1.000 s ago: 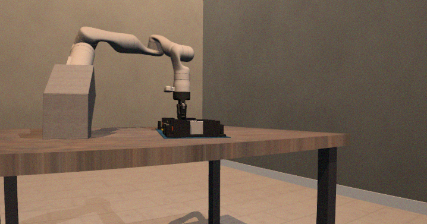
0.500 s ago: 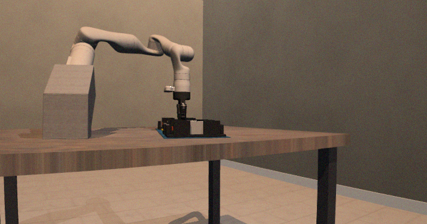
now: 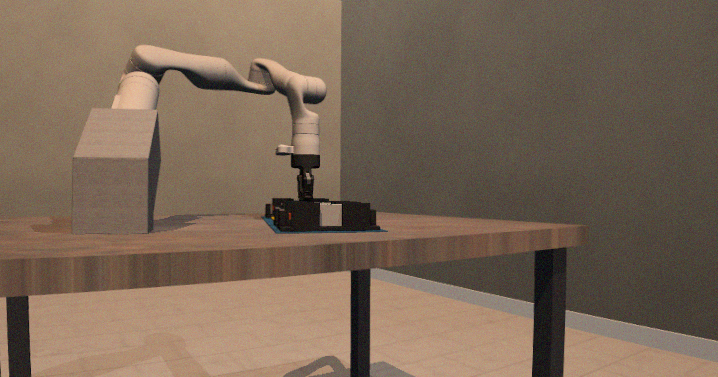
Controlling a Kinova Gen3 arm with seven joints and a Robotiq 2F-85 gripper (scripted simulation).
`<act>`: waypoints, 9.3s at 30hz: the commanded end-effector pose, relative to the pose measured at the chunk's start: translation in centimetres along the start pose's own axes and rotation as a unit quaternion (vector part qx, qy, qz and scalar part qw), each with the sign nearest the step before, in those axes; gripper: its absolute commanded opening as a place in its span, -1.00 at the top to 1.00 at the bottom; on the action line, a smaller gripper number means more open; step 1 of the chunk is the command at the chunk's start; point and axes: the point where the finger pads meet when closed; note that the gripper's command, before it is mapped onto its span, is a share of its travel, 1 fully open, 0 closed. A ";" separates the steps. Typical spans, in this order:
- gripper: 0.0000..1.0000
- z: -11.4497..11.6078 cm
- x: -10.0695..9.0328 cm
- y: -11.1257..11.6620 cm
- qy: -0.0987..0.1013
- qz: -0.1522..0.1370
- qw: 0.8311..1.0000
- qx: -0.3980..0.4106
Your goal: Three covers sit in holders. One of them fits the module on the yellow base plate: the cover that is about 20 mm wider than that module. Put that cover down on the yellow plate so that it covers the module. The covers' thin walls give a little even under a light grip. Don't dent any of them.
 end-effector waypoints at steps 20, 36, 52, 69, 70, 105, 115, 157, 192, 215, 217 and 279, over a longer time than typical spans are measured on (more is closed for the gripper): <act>-1.00 0.0 -0.1 -0.1 0.000 -0.001 1.000 0.000; -1.00 0.0 -0.1 -0.1 0.000 -0.001 1.000 0.000; -1.00 0.0 -3.1 -0.1 0.000 -0.001 1.000 0.000; -1.00 0.0 -9.1 0.0 0.000 -0.001 1.000 0.000; -1.00 0.0 -9.7 0.0 0.000 -0.001 1.000 0.000; -1.00 0.0 -11.1 -0.1 0.000 -0.001 1.000 0.000; -1.00 0.0 -10.9 0.0 0.000 -0.001 1.000 0.000; -1.00 4.8 -10.5 0.5 0.000 -0.001 1.000 0.000; -1.00 12.2 -10.3 1.4 0.000 -0.001 1.000 0.000; -1.00 11.5 -10.4 1.3 0.000 -0.001 1.000 0.000; -1.00 11.5 -10.4 1.3 0.000 -0.001 1.000 0.000; -1.00 10.7 -5.8 1.3 0.000 -0.001 1.000 0.000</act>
Point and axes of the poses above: the point where the finger pads meet when closed, its own x axis out along the fingers, its own z axis across the jaws, y = z × x, and after that the axes turned 7 degrees about x, right-handed
